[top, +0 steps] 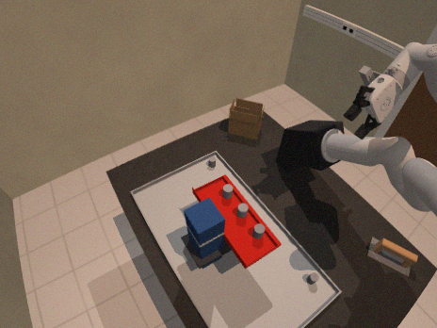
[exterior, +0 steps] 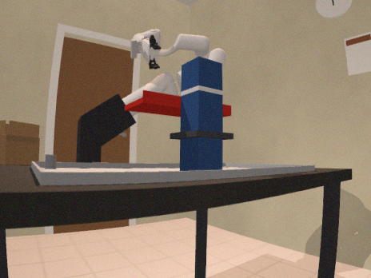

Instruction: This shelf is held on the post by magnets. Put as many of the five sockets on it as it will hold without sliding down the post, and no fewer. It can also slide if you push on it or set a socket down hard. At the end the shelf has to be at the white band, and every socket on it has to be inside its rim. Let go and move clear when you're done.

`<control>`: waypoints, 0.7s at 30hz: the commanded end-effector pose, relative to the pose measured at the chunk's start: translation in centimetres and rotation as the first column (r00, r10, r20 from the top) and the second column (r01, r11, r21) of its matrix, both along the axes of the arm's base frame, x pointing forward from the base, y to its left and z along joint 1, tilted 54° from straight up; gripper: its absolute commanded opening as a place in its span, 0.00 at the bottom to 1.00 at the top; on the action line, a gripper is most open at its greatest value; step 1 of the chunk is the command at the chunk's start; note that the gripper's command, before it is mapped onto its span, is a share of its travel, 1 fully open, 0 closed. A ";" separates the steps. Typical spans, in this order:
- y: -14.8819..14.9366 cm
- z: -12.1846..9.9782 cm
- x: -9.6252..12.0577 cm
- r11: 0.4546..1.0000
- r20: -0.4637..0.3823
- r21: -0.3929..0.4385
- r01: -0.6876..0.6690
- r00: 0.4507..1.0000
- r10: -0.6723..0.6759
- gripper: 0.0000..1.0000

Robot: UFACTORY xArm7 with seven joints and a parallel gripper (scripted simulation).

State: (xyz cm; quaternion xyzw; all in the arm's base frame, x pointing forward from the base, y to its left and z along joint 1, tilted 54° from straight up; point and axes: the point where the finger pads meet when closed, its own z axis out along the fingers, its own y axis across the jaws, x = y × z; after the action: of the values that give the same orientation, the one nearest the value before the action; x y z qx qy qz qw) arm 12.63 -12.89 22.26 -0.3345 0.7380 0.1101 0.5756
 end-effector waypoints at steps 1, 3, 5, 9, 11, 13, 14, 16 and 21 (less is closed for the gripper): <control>-0.1 0.0 0.0 1.000 -0.001 -0.002 0.000 1.000 0.000 1.00; -0.1 0.0 0.0 1.000 -0.001 -0.002 0.000 1.000 0.000 1.00; -0.1 0.0 0.0 1.000 -0.001 -0.002 0.000 1.000 0.000 1.00; -0.1 0.0 0.0 1.000 -0.001 -0.002 0.000 1.000 0.000 1.00; -0.1 0.0 0.0 1.000 -0.001 -0.002 0.000 1.000 0.000 1.00; -0.1 0.0 0.0 1.000 -0.001 -0.002 0.000 1.000 0.000 1.00; -0.1 0.0 0.0 1.000 -0.001 -0.002 0.000 1.000 0.000 1.00; -0.1 0.0 0.0 1.000 -0.001 -0.002 0.000 1.000 0.000 1.00; -0.1 -0.2 0.2 1.000 -0.009 -0.005 -0.012 1.000 0.012 1.00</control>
State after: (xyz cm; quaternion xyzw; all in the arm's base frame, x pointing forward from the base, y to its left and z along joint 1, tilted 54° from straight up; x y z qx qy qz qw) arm 12.64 -12.90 22.23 -0.3349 0.7382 0.1104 0.5752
